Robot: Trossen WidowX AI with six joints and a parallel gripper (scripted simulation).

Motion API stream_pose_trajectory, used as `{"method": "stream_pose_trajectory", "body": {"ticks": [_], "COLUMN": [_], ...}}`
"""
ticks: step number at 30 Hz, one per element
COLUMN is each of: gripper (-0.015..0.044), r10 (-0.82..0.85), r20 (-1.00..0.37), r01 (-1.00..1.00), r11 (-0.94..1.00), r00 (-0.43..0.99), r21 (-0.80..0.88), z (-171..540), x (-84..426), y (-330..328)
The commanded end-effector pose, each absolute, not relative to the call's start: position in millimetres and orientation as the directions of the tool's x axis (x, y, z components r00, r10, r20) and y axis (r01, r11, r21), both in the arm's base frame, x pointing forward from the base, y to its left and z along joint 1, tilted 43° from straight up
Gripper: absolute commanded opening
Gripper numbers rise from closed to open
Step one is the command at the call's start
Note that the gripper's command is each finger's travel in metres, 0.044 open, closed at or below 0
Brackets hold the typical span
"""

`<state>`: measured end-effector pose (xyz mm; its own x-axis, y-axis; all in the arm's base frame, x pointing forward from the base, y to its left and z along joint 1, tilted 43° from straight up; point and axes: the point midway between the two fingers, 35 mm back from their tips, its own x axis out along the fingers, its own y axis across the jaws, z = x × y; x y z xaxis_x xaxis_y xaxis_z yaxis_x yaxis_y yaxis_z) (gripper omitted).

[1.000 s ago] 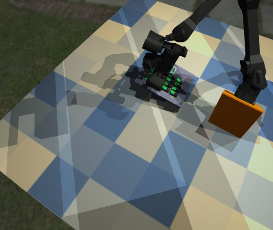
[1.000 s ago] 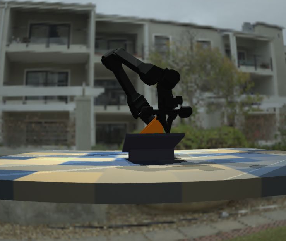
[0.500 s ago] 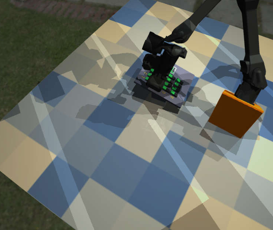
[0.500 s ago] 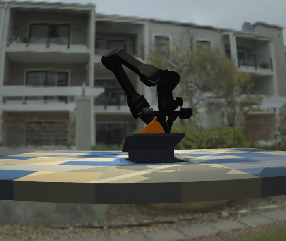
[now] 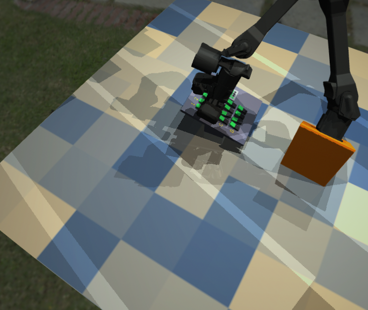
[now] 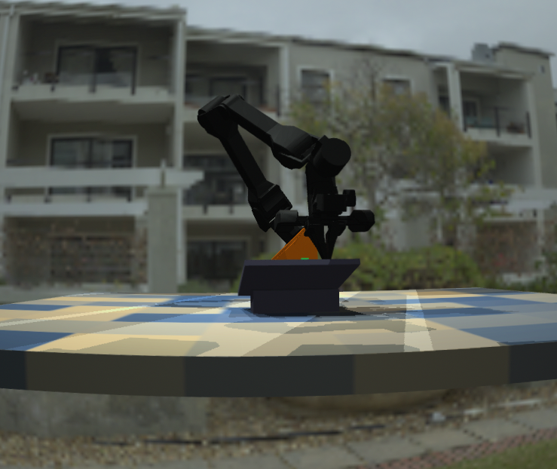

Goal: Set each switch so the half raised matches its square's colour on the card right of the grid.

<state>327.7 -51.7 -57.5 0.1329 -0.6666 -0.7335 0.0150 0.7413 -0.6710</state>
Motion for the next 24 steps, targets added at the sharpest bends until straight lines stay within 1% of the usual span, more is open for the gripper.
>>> {"method": "stream_pose_trajectory", "body": {"ticks": [1, 24], "gripper": [0.0000, 0.0000], "r10": [-0.671, -0.671], "r20": [-0.729, -0.729], "r01": [0.013, 0.013], "r11": [0.737, 0.737], "r00": [0.133, 0.133], "r21": [-0.676, -0.676], "z": [-57.8, -60.0], "x": [327.7, 328.1], "y": [-53.0, -55.1]}}
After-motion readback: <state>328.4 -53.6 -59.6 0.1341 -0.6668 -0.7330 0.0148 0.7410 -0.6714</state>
